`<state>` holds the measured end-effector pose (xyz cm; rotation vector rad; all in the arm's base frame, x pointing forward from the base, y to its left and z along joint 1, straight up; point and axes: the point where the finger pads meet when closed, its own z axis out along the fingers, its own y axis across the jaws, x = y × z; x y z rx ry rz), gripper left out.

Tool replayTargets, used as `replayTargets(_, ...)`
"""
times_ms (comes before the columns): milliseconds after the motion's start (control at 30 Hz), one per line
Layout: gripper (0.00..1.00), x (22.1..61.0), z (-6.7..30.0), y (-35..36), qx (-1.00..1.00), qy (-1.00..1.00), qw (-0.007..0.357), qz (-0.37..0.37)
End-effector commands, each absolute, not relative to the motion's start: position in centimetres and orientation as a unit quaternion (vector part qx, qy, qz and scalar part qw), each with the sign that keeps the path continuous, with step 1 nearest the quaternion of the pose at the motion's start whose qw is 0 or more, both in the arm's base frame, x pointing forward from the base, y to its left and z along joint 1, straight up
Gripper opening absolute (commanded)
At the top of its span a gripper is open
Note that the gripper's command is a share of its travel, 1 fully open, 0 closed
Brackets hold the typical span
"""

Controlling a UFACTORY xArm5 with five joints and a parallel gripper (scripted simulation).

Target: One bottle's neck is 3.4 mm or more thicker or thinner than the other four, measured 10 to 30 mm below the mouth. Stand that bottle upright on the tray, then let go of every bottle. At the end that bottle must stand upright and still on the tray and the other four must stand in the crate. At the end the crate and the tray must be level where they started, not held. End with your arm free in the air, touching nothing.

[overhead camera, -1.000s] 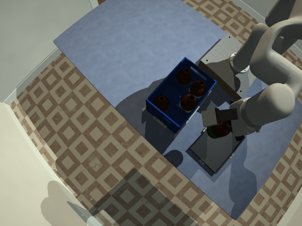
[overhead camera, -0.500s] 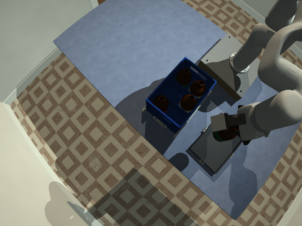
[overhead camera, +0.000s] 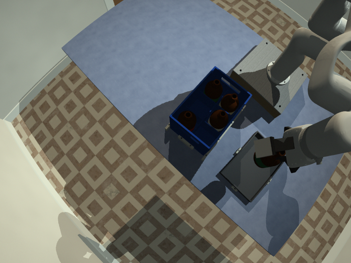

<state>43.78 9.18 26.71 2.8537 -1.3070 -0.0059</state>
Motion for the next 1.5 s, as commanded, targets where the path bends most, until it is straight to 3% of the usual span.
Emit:
replayTargets(0,0.0,43.8,26.9,9.5,0.909,-0.417,0.0,0.0)
replayTargets(1467,0.0,43.4,26.9,12.8,0.909,-0.417,0.0,0.0)
